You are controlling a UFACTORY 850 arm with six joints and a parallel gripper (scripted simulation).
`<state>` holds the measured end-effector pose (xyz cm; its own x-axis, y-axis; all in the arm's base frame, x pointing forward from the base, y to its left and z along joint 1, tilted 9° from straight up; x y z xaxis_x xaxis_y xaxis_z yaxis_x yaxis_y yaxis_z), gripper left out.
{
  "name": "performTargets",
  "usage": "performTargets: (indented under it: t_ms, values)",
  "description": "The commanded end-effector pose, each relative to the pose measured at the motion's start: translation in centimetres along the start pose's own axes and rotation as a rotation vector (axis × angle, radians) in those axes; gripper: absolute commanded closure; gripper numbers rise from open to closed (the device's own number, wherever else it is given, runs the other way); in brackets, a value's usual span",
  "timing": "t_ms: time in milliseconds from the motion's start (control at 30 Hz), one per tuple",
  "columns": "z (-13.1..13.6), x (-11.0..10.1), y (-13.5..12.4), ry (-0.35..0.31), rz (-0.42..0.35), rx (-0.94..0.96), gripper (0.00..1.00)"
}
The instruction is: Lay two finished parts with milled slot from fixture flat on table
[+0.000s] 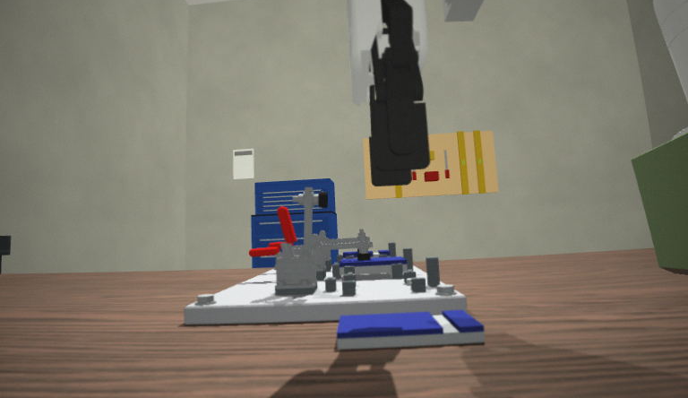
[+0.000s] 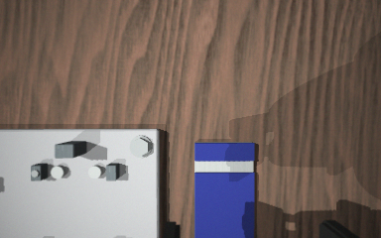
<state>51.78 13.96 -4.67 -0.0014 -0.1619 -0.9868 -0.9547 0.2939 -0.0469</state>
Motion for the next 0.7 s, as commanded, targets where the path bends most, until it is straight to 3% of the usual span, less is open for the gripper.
performTargets:
  t_ms: [0, 433, 467, 667]
  values:
    - [0.05, -0.21, -0.09, -0.001, 0.000, 0.000, 0.18]
    - [0.06, -0.21, -0.09, -0.001, 0.000, 0.000, 0.18]
    - [0.06, -0.21, -0.09, -0.001, 0.000, 0.000, 0.52]
    - [0.06, -0.48, -0.09, -0.001, 0.000, 0.000, 0.52]
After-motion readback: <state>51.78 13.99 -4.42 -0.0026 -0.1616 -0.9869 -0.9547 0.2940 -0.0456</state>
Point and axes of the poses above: the point where the finger pads meet when closed, its own x axis out along the fingers, its own z axis across the jaws, y = z × x, the point moved 3 cm from there along -x, back along the fingers, and after that the axes turned 11 degrees about x, right-handed, at the moved point
